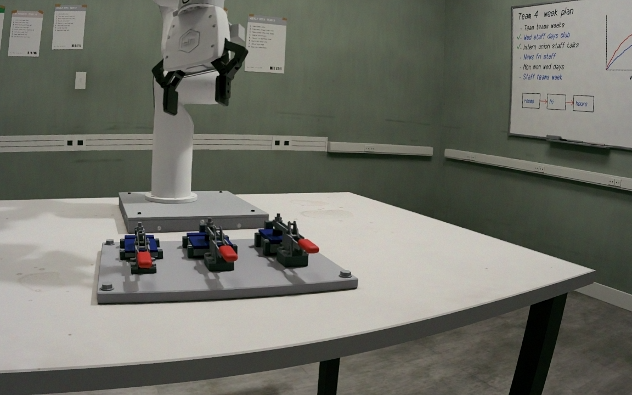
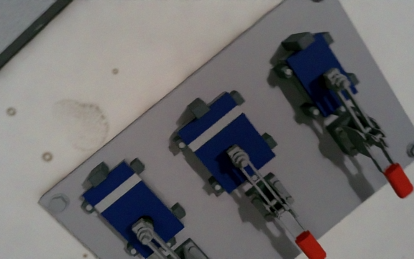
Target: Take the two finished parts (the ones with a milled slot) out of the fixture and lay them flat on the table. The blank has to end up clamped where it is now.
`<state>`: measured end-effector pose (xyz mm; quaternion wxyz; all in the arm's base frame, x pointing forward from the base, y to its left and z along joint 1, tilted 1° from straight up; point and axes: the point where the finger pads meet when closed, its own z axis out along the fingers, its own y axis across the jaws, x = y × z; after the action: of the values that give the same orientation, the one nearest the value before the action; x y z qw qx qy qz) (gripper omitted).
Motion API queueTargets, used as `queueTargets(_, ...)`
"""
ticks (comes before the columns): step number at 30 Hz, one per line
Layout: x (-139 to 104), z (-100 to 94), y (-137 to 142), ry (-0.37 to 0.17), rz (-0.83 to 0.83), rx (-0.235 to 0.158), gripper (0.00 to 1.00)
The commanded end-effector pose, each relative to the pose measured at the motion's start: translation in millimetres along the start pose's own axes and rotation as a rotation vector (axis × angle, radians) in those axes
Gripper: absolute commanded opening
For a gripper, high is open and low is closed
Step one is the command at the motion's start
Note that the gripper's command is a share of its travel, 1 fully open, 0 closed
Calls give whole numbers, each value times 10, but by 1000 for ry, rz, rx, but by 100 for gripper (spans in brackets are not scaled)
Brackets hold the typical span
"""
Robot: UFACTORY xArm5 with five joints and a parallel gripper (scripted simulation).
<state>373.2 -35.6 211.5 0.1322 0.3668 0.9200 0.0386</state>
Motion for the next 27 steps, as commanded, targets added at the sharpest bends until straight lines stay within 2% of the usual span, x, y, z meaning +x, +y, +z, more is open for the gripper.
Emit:
queueTargets(1, -115, 49, -110, 43, -142, 40, 100)
queueTargets(12, -276, 152, -345, 130, -378, 83, 100)
queueTargets(14, -325, 186, -425, 162, -453, 90, 100)
queueTargets(17, -325, 186, -425, 162, -453, 90, 100)
queueTargets(22, -408, 246, -579, 225, -592, 94, 100)
queueTargets(27, -447, 277, -660, 258, -664, 90, 100)
